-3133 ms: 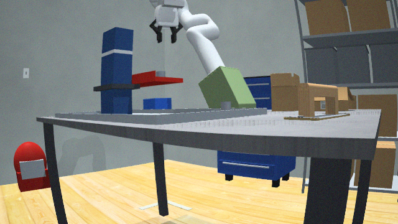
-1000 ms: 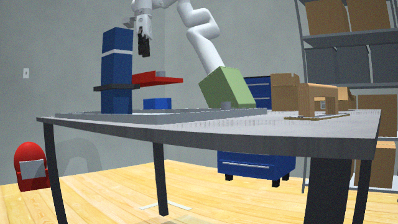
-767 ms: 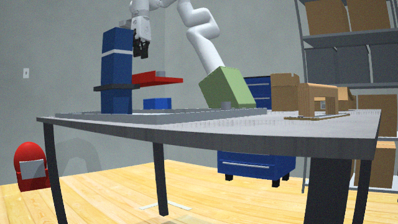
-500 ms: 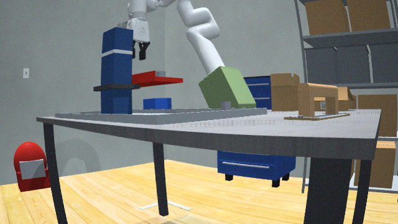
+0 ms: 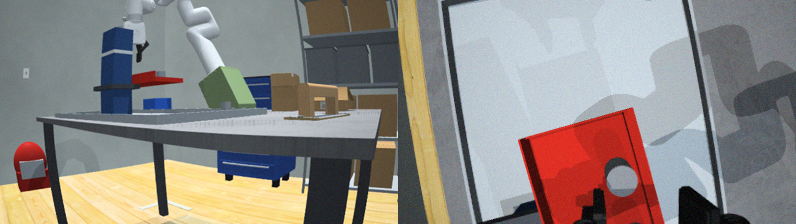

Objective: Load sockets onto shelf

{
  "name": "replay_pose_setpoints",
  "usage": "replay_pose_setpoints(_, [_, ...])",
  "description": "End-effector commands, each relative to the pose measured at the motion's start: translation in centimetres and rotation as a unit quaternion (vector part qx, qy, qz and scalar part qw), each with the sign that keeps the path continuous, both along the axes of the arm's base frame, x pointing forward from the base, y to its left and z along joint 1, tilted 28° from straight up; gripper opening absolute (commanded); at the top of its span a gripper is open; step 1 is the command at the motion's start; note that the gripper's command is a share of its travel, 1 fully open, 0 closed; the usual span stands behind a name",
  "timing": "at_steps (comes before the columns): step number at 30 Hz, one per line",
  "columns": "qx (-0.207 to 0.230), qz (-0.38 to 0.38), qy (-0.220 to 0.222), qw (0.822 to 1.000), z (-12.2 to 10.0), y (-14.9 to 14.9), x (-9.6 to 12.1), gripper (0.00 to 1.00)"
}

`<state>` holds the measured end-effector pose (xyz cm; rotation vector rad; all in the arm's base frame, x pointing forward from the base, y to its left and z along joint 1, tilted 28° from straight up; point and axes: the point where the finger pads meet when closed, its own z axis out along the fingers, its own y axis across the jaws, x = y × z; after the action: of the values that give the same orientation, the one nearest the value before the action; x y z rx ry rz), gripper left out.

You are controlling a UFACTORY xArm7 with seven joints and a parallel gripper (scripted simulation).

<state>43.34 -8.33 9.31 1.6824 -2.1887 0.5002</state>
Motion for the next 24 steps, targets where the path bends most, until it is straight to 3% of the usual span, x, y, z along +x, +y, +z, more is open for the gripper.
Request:
replay_pose_setpoints(1, [-0.002, -0.006, -0.007, 1.0, 0.09, 0.03, 0.21, 0.61])
replay_pose_setpoints(24, [-0.002, -0.006, -0.007, 1.0, 0.07, 0.02, 0.55, 0.61])
